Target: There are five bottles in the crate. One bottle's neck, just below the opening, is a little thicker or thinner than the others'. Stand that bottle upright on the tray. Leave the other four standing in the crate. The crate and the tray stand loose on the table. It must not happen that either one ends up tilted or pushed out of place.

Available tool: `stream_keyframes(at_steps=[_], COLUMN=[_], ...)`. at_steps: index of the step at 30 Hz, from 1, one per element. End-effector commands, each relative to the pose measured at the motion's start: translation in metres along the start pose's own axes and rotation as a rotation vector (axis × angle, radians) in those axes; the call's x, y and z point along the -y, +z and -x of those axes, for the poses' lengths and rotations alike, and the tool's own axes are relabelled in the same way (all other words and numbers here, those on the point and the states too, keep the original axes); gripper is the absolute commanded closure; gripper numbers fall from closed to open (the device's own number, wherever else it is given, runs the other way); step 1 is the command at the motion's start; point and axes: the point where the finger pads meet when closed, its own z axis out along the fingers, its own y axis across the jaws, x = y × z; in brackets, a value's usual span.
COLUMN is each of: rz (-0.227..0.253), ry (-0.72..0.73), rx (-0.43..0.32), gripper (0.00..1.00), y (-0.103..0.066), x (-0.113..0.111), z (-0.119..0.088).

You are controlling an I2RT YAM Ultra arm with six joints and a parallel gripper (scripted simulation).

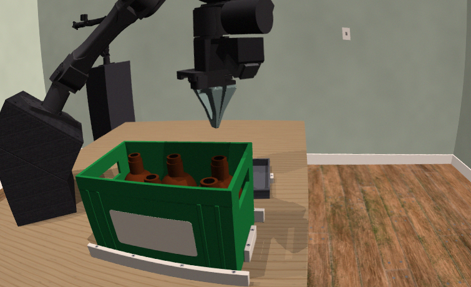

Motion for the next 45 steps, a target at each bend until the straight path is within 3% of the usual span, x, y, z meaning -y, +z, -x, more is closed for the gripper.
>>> stream_keyframes(at_steps=[1, 24, 25, 34, 36, 38, 40, 45], rz=[0.021, 0.023, 0.015, 0.001, 0.000, 0.001, 0.001, 0.008], ry=[-0.014, -0.018, -0.002, -0.005, -0.005, -0.005, -0.005, -0.004], rx=[0.058, 0.063, 0.041, 0.043, 0.042, 0.042, 0.042, 0.044], gripper=[1.00, 1.00, 1.00, 1.00, 1.00, 1.00, 1.00, 1.00], y=[-0.026, -0.026, -0.017, -0.017, -0.016, -0.016, -0.016, -0.012], x=[-0.006, -0.005, 0.006, 0.085, 0.116, 0.132, 0.132, 0.179], z=[0.008, 0.009, 0.005, -0.006, -0.016, -0.024, -0.024, -0.053])
